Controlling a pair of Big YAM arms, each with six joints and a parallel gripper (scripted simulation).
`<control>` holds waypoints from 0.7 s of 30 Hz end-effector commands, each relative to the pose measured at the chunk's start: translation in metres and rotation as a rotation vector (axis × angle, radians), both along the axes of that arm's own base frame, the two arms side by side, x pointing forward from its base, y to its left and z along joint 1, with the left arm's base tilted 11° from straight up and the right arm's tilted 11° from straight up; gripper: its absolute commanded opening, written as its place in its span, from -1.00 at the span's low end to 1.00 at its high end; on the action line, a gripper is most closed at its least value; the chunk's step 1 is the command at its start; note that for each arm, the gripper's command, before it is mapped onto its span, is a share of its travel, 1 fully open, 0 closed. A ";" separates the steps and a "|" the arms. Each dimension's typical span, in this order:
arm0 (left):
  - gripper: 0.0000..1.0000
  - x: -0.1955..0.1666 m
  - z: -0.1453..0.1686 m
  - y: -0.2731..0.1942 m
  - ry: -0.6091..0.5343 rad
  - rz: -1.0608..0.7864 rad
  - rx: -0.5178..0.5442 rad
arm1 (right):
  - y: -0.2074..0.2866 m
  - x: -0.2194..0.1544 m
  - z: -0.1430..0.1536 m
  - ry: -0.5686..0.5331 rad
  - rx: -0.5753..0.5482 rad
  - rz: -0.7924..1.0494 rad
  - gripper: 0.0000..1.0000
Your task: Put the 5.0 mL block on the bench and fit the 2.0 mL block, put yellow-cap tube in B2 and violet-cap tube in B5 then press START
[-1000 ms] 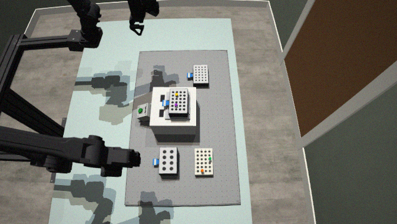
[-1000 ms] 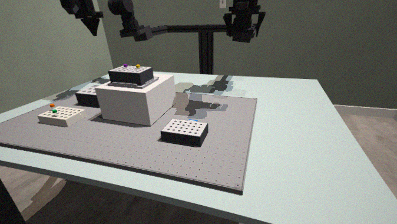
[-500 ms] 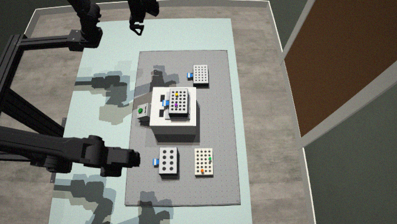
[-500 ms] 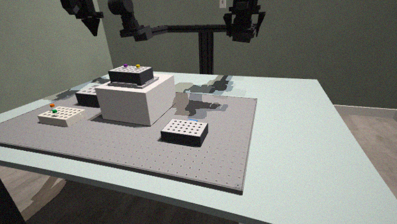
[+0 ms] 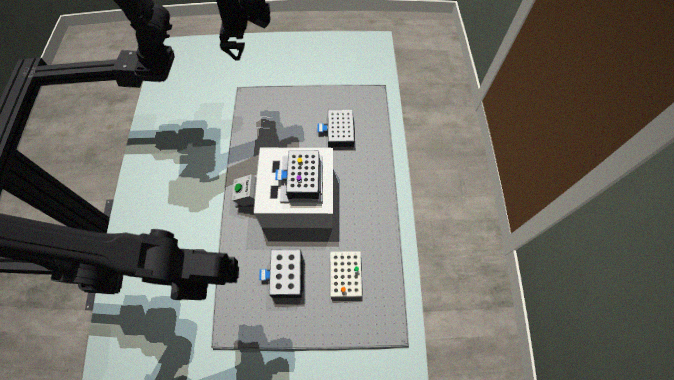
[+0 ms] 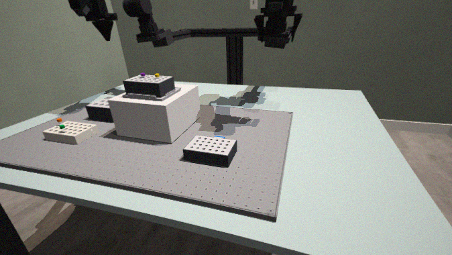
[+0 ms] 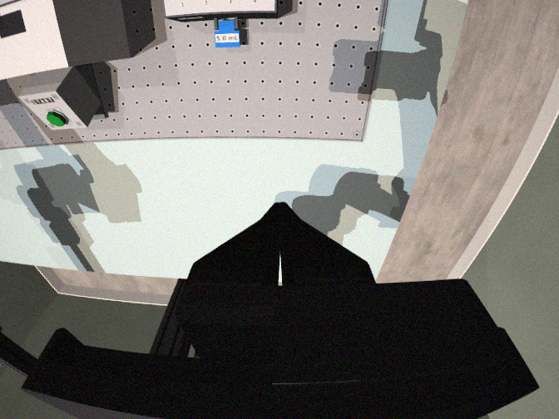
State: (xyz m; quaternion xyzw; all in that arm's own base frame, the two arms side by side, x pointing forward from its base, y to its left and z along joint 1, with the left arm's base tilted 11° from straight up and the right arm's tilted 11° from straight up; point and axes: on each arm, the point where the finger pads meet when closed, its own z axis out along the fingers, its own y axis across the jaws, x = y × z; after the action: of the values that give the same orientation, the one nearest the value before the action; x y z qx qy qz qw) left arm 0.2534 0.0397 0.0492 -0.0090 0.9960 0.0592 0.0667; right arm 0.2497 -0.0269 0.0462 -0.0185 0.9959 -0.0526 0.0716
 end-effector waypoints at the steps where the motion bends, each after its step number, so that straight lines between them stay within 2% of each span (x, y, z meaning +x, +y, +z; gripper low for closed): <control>1: 1.00 0.026 0.022 -0.002 -0.075 -0.001 0.005 | 0.001 0.019 0.011 -0.034 -0.004 0.014 -1.00; 10: 1.00 0.026 0.022 -0.002 -0.075 -0.001 0.005 | 0.001 0.006 0.001 -0.006 -0.002 0.014 -1.00; 21: 1.00 0.026 0.022 -0.002 -0.075 -0.001 0.005 | 0.001 0.007 0.002 -0.008 -0.002 0.013 -1.00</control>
State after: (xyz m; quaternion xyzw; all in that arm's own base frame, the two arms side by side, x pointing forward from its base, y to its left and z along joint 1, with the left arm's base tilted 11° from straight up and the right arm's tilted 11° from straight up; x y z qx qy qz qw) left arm 0.2534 0.0397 0.0492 -0.0090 0.9960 0.0592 0.0667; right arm 0.2480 -0.0268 0.0449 -0.0186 0.9960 -0.0524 0.0696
